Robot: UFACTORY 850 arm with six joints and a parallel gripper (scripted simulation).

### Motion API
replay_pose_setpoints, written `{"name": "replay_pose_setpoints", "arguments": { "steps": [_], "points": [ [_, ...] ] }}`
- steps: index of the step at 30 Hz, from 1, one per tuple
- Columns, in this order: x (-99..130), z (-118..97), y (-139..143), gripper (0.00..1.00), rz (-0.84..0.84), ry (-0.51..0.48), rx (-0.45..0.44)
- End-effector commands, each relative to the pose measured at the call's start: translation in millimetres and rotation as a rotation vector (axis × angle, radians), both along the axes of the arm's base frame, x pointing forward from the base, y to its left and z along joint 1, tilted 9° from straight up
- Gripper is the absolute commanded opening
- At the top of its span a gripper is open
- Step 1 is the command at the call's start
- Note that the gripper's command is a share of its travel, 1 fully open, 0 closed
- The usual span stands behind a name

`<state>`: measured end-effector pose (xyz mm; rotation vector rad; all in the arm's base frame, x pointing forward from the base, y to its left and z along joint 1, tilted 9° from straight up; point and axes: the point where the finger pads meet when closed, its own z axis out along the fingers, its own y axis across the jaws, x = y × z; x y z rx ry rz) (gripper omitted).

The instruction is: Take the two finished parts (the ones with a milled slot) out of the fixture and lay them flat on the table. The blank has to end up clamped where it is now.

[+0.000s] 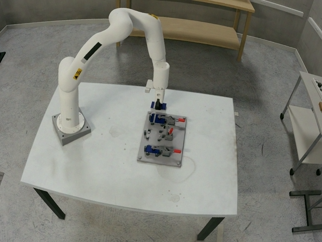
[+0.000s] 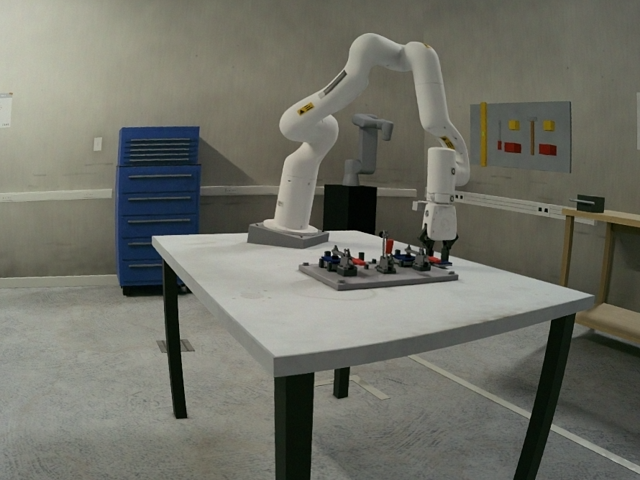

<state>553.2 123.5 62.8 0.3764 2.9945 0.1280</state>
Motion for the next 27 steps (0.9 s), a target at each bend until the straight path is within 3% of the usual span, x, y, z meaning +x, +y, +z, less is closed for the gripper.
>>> {"name": "replay_pose_setpoints", "arguments": {
  "steps": [1, 27],
  "points": [
    [0.7, 0.7, 0.1, 0.00, 0.000, -0.001, 0.000],
    [1.5, -5.7, 0.6, 0.00, 0.000, -0.001, 0.000]
  ]
}}
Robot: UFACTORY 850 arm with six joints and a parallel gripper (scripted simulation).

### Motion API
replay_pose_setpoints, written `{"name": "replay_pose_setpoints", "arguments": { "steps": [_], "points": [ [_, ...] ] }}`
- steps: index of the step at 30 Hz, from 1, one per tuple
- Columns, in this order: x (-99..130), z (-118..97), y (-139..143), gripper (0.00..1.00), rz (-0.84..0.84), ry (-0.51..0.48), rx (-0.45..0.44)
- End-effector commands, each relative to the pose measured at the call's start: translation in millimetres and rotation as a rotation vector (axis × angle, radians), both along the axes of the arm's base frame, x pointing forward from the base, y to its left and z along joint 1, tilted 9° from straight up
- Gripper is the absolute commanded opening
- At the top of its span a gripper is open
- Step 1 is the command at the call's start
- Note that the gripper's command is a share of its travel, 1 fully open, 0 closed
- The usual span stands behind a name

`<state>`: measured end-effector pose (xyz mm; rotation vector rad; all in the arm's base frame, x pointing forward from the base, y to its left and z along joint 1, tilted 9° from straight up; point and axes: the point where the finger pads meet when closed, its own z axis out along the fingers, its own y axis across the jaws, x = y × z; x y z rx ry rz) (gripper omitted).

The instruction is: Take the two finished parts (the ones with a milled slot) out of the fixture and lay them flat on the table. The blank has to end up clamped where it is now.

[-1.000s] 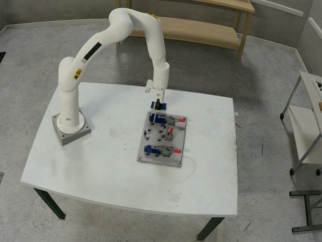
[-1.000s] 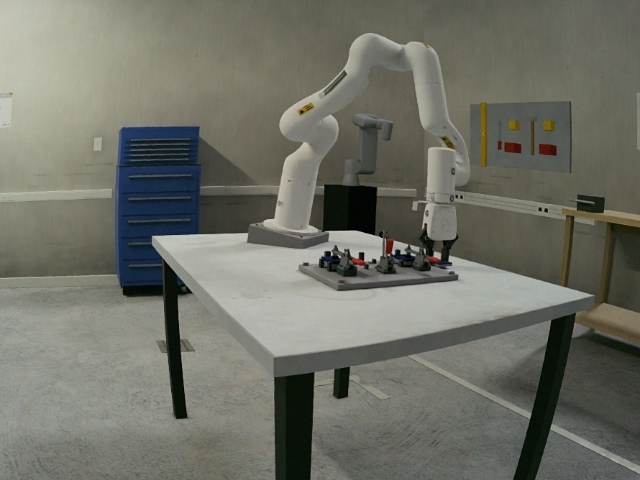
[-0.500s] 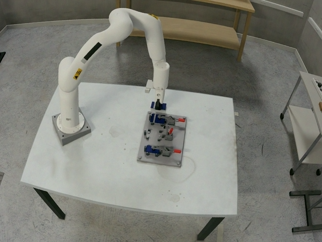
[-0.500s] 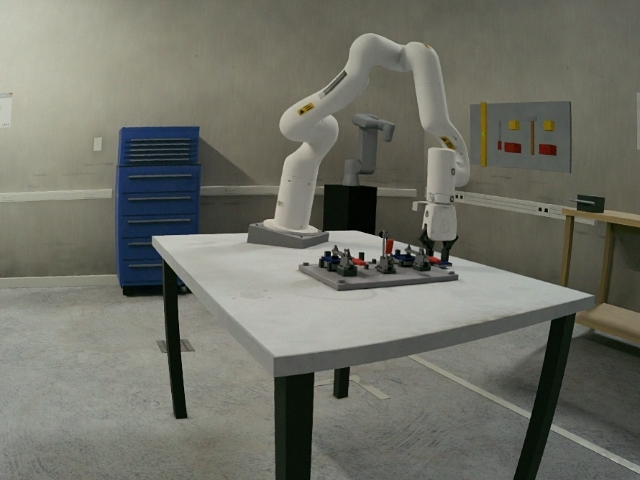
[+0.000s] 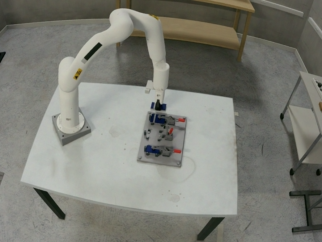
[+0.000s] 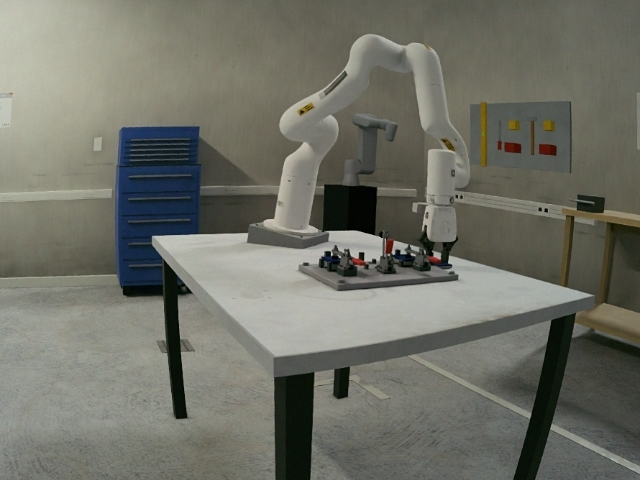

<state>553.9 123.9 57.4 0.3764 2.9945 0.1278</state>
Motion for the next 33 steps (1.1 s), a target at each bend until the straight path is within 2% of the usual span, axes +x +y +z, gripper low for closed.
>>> {"name": "replay_pose_setpoints", "arguments": {
  "steps": [1, 22, 23, 33],
  "points": [
    [0.9, -0.5, 0.2, 0.00, 0.000, -0.002, 0.000],
    [0.9, -1.0, 0.2, 0.00, 0.000, -0.002, 0.000],
    [0.9, -1.0, 0.2, 0.82, 0.000, -0.002, 0.001],
    [0.9, -1.0, 0.2, 0.82, 0.000, -0.001, 0.000]
  ]
}}
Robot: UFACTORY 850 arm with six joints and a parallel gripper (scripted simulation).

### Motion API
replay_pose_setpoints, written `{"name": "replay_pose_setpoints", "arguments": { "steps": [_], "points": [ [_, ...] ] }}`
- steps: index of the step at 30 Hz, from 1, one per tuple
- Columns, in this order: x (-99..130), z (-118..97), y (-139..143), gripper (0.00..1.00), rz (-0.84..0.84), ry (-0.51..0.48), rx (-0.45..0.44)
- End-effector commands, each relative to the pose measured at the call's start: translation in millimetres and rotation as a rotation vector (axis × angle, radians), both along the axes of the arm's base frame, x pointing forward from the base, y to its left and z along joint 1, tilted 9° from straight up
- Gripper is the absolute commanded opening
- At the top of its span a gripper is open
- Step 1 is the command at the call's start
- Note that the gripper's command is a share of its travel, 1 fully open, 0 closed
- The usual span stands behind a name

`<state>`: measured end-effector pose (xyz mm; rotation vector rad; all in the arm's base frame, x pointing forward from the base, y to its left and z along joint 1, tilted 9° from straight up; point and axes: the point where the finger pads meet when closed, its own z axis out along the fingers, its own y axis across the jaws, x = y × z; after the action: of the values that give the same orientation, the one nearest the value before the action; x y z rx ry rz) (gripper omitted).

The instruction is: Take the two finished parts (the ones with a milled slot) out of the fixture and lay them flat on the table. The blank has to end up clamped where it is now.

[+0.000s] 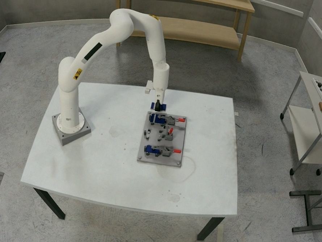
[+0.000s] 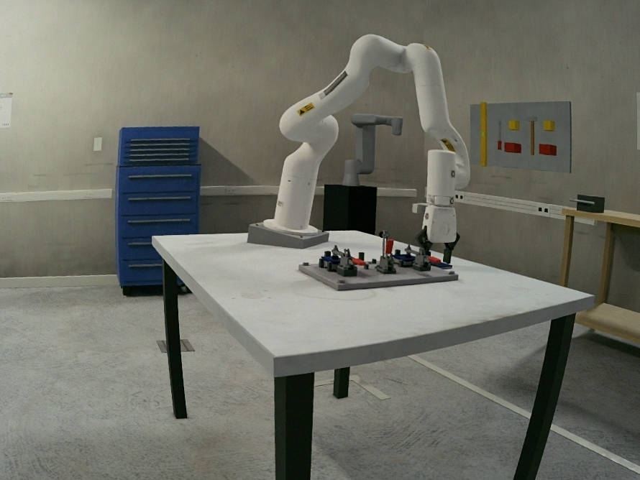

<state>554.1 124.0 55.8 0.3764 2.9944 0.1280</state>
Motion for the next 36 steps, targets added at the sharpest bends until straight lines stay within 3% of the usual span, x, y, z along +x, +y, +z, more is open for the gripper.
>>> {"name": "replay_pose_setpoints", "arguments": {
  "steps": [1, 28, 36],
  "points": [
    [0.6, 0.6, 0.1, 0.82, 0.000, -0.001, 0.000],
    [0.6, 0.9, 0.1, 0.82, 0.000, -0.001, 0.000],
    [-0.6, 10.0, -0.5, 0.82, 0.000, -0.001, 0.000]
  ]
}}
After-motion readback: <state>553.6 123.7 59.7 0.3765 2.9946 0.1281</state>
